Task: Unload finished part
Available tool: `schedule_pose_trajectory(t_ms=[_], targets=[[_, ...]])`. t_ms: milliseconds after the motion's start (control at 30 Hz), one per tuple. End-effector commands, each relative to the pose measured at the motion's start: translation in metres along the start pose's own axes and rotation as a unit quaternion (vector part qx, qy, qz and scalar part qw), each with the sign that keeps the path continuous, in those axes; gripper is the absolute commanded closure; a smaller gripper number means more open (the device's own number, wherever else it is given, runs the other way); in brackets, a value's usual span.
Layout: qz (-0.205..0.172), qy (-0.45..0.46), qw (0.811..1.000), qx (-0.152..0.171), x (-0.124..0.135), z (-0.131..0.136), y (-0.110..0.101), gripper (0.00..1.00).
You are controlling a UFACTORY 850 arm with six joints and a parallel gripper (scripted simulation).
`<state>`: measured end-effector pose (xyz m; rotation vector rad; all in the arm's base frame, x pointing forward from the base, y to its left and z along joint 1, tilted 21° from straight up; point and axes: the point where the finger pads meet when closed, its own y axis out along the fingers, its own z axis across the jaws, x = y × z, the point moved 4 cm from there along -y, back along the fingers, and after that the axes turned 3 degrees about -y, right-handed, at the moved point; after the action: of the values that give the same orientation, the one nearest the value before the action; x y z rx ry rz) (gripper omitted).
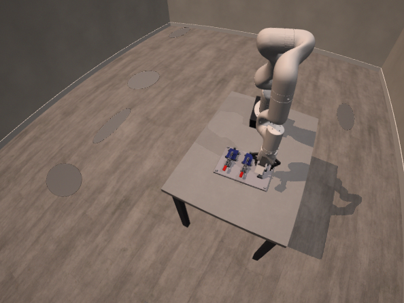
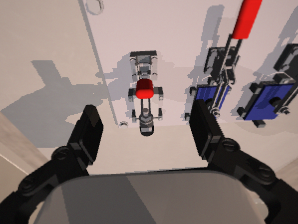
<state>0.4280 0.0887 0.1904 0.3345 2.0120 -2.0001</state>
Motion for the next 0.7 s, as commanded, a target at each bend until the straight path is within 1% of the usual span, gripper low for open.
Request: schedule_pose_trajectory(t_ms=[0,667], targets=[[0.003,0.0,1.0,-0.002,-0.0003,0.0001,0.0025,0.0],[0.003,0.0,1.0,-0.002,0.0048,-0.0001,0.004,0.0]])
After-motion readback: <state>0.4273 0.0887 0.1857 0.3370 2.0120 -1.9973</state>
